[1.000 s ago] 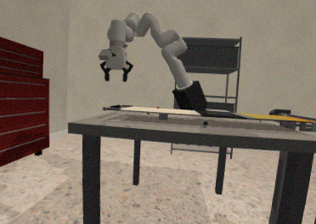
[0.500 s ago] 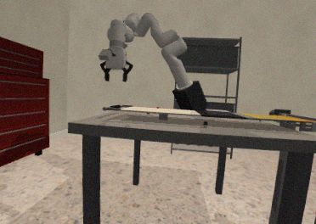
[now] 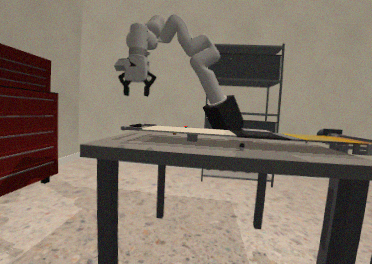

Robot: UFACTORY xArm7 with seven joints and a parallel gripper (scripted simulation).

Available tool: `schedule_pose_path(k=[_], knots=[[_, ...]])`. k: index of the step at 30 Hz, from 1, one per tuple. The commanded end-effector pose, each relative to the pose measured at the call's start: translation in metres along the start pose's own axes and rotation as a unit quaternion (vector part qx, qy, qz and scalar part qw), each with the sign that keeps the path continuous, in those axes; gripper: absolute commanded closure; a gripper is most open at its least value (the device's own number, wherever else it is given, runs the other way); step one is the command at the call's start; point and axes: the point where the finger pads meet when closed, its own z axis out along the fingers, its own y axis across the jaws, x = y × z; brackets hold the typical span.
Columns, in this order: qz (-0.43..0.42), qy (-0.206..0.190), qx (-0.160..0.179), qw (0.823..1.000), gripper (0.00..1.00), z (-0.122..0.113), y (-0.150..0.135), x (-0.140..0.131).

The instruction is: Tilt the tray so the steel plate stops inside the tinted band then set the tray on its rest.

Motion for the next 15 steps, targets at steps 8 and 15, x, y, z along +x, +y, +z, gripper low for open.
schedule_pose_path(k=[8, 15], knots=[[0.126, 0.003, -0.002, 0.992, 0.0, -0.0005, 0.0006, 0.0024], [0.202, 0.004, -0.002, 0.979, 0.0, 0.0002, 0.0006, 0.0031]])
